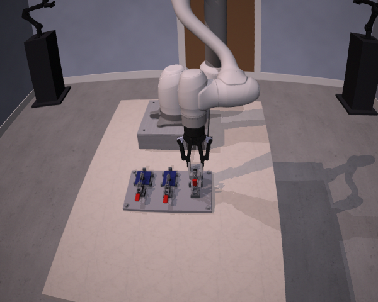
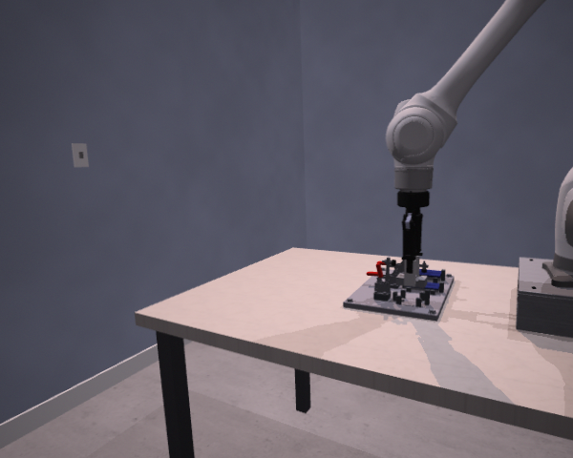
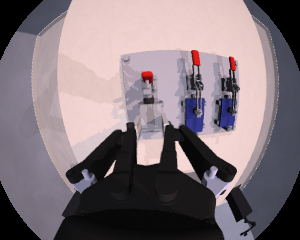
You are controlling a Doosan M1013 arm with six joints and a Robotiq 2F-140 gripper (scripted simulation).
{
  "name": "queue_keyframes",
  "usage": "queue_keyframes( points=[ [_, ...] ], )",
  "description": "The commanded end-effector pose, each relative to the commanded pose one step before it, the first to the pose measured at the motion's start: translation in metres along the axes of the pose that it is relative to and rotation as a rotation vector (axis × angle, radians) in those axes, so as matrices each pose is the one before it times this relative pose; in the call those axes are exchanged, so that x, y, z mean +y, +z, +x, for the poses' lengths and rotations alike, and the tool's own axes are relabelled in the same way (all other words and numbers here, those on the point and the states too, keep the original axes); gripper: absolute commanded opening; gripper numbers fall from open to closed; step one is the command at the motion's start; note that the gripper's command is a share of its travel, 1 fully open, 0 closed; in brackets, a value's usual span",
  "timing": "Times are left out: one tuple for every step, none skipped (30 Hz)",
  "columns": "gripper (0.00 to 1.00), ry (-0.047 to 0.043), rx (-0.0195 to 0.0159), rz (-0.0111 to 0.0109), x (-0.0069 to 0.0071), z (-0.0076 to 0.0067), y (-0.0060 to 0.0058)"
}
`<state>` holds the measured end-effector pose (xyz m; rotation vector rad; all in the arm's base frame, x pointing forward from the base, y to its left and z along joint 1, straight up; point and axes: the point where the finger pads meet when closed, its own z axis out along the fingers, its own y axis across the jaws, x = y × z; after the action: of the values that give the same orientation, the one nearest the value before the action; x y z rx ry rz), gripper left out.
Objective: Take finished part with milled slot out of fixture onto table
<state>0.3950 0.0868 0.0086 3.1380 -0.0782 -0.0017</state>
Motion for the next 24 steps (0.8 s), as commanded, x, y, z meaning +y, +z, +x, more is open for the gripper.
queue_keyframes(
  points=[
    [0.0,-0.00002,-0.00011,0.00019,-0.00004,-0.00155,-0.00643],
    [0.0,0.0,0.0,0.0,0.0,-0.00049,-0.00206],
    [0.0,0.0,0.0,0.0,0.0,-0.00049,-0.00212],
    [0.0,0.0,0.0,0.0,0.0,-0.0005,-0.00212],
    [0.0,0.0,0.0,0.0,0.0,-0.00049,-0.00209],
    [0.0,0.0,0.0,0.0,0.0,-0.00048,-0.00202],
    [0.0,0.0,0.0,0.0,0.0,-0.00045,-0.00192],
    [0.0,0.0,0.0,0.0,0.0,-0.00042,-0.00179],
    [0.0,0.0,0.0,0.0,0.0,-0.00038,-0.00162],
    [0.0,0.0,0.0,0.0,0.0,0.0,0.0],
    [0.0,0.0,0.0,0.0,0.0,0.0,0.0],
    [0.0,0.0,0.0,0.0,0.0,-0.00034,-0.00143],
    [0.0,0.0,0.0,0.0,0.0,-0.00028,-0.00123],
    [0.0,0.0,0.0,0.0,0.0,-0.00024,-0.001],
    [0.0,0.0,0.0,0.0,0.0,-0.00019,-0.00078],
    [0.0,0.0,0.0,0.0,0.0,-0.00014,-0.00057],
    [0.0,0.0,0.0,0.0,0.0,-0.00009,-0.00037],
    [0.0,0.0,0.0,0.0,0.0,-0.00005,-0.00021],
    [0.0,0.0,0.0,0.0,0.0,-0.00002,-0.00008],
    [0.0,0.0,0.0,0.0,0.0,0.0,-0.00001],
    [0.0,0.0,0.0,0.0,0.0,0.0,0.0],
    [0.0,0.0,0.00002,0.00001,0.0,0.0,-0.00003],
    [0.0,0.0,0.00002,0.00001,0.0,0.00001,-0.00003],
    [0.0,0.0,0.00002,0.00001,0.0,0.00001,-0.00002]
  ],
)
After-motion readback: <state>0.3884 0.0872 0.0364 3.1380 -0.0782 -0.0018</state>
